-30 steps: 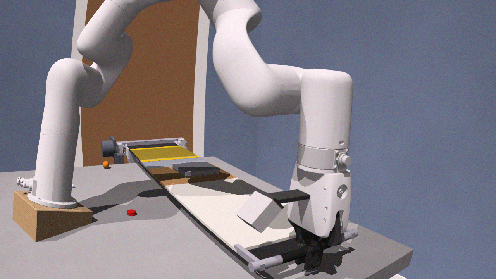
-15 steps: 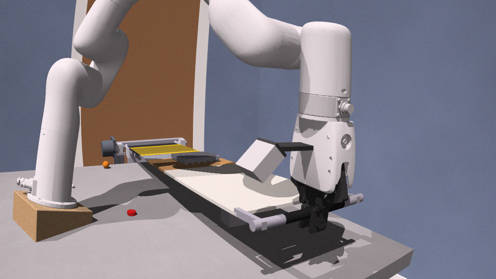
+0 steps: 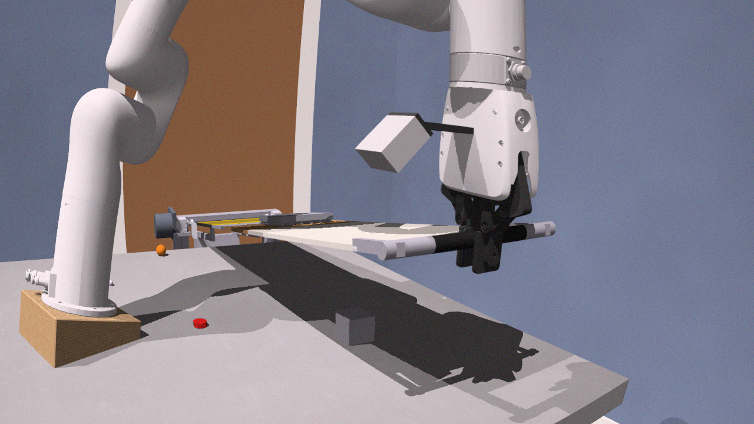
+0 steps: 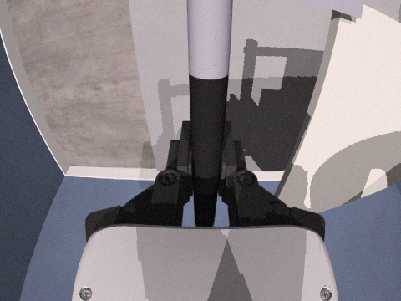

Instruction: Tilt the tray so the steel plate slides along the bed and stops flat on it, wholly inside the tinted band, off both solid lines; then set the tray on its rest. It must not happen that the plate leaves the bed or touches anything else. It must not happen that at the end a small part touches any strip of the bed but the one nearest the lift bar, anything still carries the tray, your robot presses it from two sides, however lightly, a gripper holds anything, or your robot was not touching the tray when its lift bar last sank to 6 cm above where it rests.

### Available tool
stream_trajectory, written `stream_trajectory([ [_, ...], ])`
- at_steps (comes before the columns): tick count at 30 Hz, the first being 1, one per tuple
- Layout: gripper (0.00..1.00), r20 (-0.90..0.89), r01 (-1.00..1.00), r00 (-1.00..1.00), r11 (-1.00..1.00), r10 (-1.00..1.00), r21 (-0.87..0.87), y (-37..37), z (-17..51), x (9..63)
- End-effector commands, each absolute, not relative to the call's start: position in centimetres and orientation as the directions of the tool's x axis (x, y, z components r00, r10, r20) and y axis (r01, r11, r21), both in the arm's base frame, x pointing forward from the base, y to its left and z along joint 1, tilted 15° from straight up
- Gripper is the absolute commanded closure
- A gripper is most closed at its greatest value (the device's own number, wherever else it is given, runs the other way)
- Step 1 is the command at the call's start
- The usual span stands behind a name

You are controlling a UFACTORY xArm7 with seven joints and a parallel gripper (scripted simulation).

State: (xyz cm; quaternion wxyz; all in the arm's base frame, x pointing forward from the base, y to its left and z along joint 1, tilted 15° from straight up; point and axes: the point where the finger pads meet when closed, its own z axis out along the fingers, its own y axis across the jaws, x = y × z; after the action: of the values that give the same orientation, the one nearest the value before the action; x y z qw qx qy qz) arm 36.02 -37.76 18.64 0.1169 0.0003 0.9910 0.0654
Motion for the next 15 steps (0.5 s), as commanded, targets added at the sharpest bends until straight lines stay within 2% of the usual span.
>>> stream_trajectory([
  [1, 1.00, -0.235, -0.014, -0.972, 0.992, 0.016, 0.126, -37.8, 21.4, 35.4],
  [15, 1.00, -0.235, -0.014, -0.972, 0.992, 0.016, 0.126, -36.9, 28.0, 33.9],
])
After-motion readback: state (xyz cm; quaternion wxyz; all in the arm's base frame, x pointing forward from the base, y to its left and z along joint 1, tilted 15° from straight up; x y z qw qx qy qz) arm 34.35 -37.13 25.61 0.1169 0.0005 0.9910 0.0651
